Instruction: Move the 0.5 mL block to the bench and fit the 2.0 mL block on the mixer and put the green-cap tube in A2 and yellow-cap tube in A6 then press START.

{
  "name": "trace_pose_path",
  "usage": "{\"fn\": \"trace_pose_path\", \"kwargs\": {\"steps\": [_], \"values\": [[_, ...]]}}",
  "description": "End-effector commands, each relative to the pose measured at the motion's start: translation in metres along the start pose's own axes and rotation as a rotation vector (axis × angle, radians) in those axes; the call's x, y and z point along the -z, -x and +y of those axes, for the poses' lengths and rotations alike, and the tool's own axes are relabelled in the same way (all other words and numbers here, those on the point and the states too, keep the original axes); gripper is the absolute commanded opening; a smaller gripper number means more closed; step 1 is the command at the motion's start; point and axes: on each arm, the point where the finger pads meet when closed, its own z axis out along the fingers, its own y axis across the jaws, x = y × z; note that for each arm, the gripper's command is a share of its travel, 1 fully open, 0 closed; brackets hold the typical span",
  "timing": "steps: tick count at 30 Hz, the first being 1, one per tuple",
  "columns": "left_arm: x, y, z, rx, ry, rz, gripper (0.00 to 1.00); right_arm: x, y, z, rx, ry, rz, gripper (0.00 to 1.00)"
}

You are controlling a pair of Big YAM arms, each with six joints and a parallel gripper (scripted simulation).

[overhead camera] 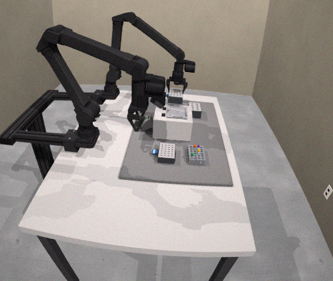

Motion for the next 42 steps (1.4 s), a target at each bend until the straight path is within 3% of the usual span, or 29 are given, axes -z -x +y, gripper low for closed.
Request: {"fn": "trace_pose_path", "kwargs": {"steps": [1,7,17,24,32,42], "values": [[0.04,0.005,0.028,0.035,0.099,-0.014,0.0,0.001,0.0,0.001,0.005,-0.001,0.017,1.0],[0.05,0.034,0.04,0.013,0.128,-0.022,0.0,0.001,0.001,0.001,0.005,-0.001,0.016,1.0],[0.049,0.045,0.058,0.03,0.147,-0.017,0.0,0.001,0.001,0.001,0.006,-0.001,0.015,1.0],[0.053,0.082,0.06,0.01,0.15,-0.032,0.0,0.002,0.006,0.0,0.005,-0.003,-0.006,1.0],[0.052,0.083,0.063,0.03,0.146,-0.02,0.0,0.002,0.009,0.0,0.005,-0.005,-0.019,1.0],[0.06,0.128,0.065,0.012,0.157,-0.045,0.0,0.003,0.01,0.0,0.006,-0.005,-0.02,1.0]]}}
